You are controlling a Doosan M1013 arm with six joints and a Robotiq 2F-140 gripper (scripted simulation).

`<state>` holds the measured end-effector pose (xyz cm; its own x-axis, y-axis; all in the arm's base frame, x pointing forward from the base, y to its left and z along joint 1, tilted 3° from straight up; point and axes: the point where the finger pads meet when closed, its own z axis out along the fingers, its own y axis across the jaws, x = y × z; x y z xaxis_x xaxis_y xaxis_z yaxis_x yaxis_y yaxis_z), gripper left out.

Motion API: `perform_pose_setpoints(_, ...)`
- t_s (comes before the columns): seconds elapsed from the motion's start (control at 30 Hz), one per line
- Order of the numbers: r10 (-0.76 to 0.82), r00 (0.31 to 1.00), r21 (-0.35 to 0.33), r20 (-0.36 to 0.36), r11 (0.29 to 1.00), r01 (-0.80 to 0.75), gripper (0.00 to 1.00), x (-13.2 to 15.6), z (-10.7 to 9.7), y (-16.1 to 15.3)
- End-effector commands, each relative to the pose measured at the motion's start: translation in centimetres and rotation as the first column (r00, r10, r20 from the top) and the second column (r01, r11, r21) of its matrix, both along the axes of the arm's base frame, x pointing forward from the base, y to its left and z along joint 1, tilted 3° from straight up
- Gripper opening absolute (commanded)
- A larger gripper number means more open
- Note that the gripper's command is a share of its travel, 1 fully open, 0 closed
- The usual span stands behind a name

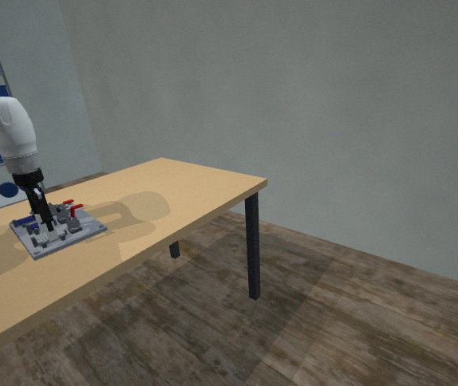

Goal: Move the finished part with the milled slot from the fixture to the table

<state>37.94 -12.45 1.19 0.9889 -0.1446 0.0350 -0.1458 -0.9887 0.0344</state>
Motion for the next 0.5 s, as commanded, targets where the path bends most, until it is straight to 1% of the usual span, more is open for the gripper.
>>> perform_pose_setpoints(0.0,-0.006,1.000,-0.002,0.000,1.000,0.006,0.58,-0.05,-0.48,-0.15)
perform_pose_setpoints(0.47,-0.006,1.000,-0.002,0.000,1.000,0.006,0.58,-0.05,-0.67,-0.16)
